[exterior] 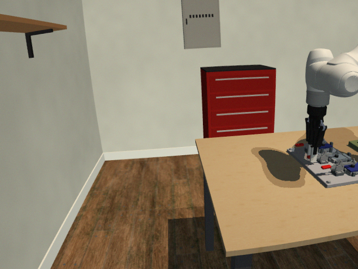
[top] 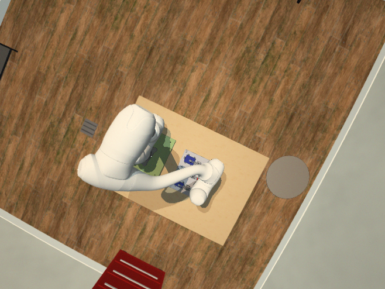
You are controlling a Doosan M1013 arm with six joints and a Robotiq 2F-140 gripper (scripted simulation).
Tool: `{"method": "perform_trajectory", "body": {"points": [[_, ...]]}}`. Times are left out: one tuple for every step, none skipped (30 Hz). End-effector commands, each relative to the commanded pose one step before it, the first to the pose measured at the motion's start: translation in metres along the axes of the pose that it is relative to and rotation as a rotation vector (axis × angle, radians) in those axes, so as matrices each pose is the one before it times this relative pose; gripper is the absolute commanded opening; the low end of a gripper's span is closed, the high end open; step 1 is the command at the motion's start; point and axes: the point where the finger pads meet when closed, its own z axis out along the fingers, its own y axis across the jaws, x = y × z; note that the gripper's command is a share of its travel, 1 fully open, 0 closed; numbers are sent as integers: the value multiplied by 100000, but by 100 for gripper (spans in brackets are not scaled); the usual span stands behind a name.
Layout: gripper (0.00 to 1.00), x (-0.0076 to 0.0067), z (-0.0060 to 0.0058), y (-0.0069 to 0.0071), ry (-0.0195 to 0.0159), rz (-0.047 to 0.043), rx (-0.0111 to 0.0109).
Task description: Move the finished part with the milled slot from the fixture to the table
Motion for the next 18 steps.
{"method": "perform_trajectory", "body": {"points": [[11,-6,-19,-3,3,-2,19],[11,-3,-7,0,0,0,0],[11,0,0,0,0,0,0],[11,0,0,0,0,0,0],[11,-3,-8,0,0,0,0],[11,-4,-9,0,0,0,0],[11,-4,-11,0,0,0,0],[11,-5,-12,0,0,0,0],[11,-5,-14,0,0,0,0],[11,-6,-16,0,0,0,0],[11,-7,-18,0,0,0,0],[11,-7,-19,0,0,0,0],[11,-8,-21,0,0,0,0],[11,-9,-23,0,0,0,0],[11,-10,-25,0,0,0,0],[11,-10,-27,0,0,0,0],[11,-11,-29,0,0,0,0],[11,-12,-31,0,0,0,0]]}}
